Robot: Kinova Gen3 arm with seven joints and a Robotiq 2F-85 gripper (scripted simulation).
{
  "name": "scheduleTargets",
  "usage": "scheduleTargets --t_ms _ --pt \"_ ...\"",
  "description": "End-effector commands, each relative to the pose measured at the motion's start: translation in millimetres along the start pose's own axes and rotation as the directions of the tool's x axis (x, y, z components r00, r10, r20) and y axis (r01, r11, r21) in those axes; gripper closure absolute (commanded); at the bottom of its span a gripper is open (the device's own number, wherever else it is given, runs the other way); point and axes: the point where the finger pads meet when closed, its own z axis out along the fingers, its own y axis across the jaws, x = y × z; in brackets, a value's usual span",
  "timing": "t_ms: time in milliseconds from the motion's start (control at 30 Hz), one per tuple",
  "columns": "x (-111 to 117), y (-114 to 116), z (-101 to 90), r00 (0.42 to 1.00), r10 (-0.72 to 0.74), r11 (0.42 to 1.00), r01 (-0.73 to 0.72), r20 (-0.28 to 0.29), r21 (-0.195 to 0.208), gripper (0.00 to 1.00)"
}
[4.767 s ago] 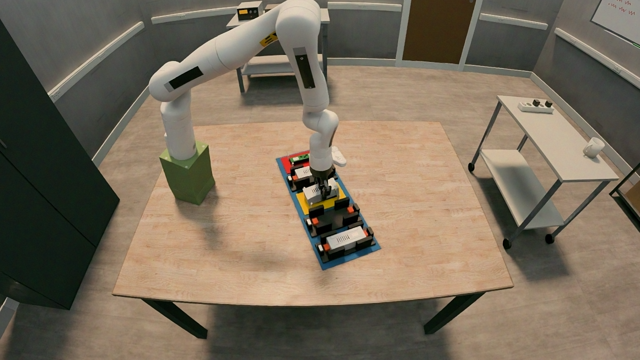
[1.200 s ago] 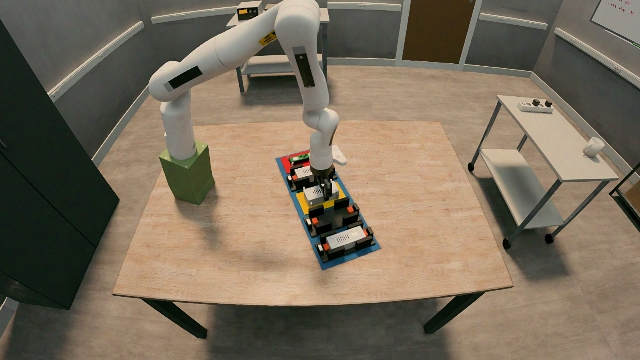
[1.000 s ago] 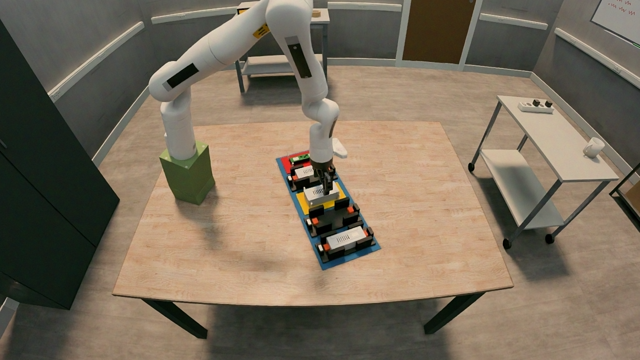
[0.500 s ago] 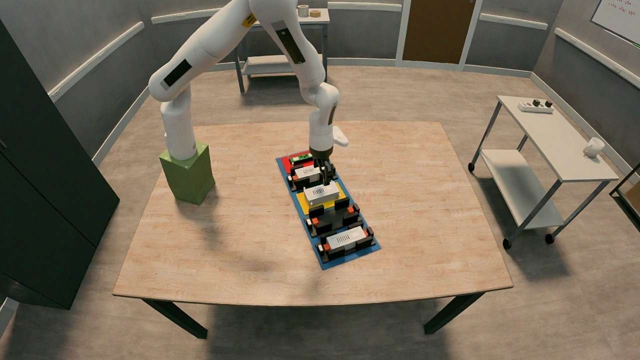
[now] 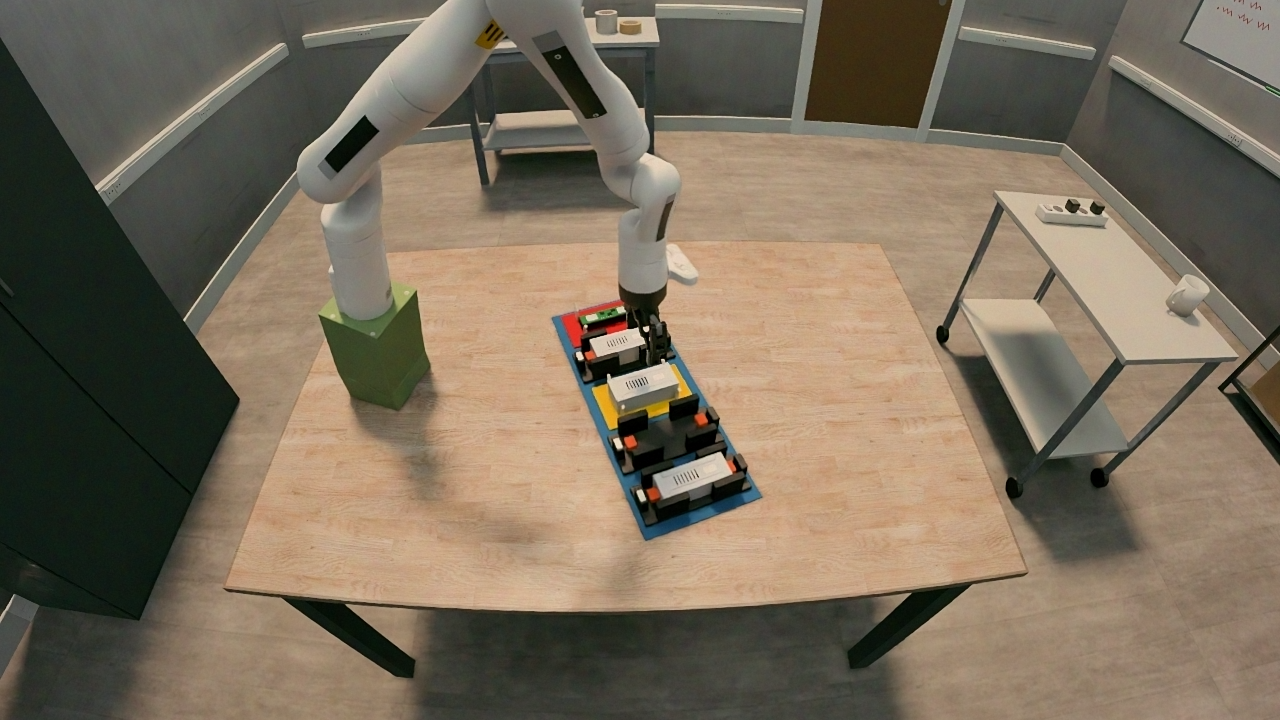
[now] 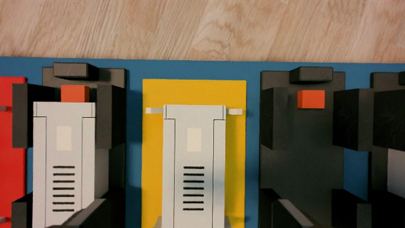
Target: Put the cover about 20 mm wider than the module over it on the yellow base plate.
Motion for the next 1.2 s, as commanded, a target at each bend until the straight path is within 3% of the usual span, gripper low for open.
scheduleTargets --t_ms 0,1167 --pt "0.7 0.3 2.1 1.000 0.000 1.000 0.000 -0.002 -0.001 0.00" --pt "0.6 0.3 8.2 1.000 0.000 1.000 0.000 -0.002 -0.001 0.00"
